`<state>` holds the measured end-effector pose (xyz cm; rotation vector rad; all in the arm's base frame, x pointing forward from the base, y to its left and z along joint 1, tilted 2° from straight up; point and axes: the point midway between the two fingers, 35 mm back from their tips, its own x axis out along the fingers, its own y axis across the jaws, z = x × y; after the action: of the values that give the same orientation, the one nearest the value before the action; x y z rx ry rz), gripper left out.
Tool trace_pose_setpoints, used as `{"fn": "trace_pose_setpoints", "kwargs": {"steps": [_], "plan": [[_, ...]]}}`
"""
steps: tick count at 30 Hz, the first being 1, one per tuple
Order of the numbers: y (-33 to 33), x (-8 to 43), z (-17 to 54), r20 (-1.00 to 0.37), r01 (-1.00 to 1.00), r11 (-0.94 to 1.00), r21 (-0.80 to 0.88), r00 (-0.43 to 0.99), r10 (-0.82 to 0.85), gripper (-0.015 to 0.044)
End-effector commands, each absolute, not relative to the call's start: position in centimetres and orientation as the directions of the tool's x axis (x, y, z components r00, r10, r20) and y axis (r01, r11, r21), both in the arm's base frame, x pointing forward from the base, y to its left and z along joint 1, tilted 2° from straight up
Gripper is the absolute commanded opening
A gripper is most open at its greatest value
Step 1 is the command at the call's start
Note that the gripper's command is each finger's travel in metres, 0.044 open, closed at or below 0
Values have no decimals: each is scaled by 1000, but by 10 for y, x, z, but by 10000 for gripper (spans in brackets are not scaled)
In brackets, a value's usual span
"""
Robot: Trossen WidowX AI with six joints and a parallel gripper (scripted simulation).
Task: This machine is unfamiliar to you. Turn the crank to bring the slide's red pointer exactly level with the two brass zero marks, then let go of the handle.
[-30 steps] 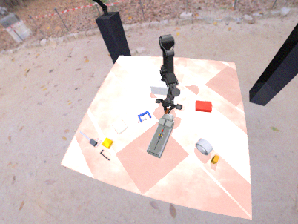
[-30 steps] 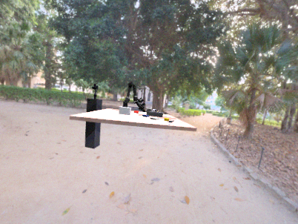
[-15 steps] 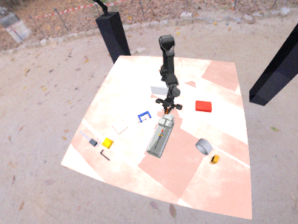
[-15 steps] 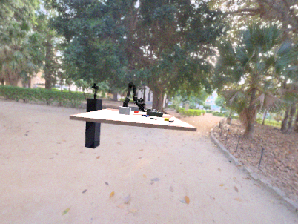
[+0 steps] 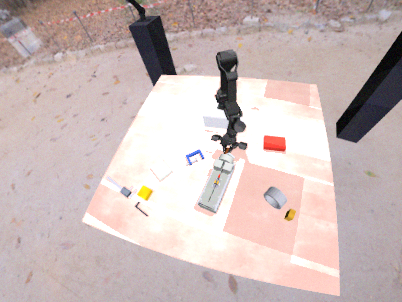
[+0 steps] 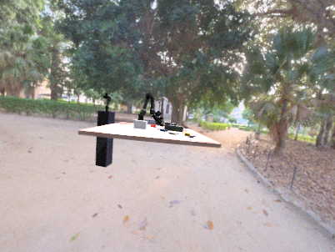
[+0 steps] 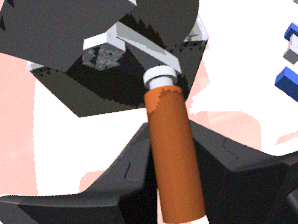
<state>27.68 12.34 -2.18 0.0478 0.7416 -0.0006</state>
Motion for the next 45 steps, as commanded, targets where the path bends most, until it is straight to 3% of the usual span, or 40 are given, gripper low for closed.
{"fn": "trace_pose_setpoints", "kwargs": {"steps": [1,45], "plan": [[128,277,-25,-679,15,999,46,734,21,0],[158,278,-24,-679,15,999,49,734,22,0]]}}
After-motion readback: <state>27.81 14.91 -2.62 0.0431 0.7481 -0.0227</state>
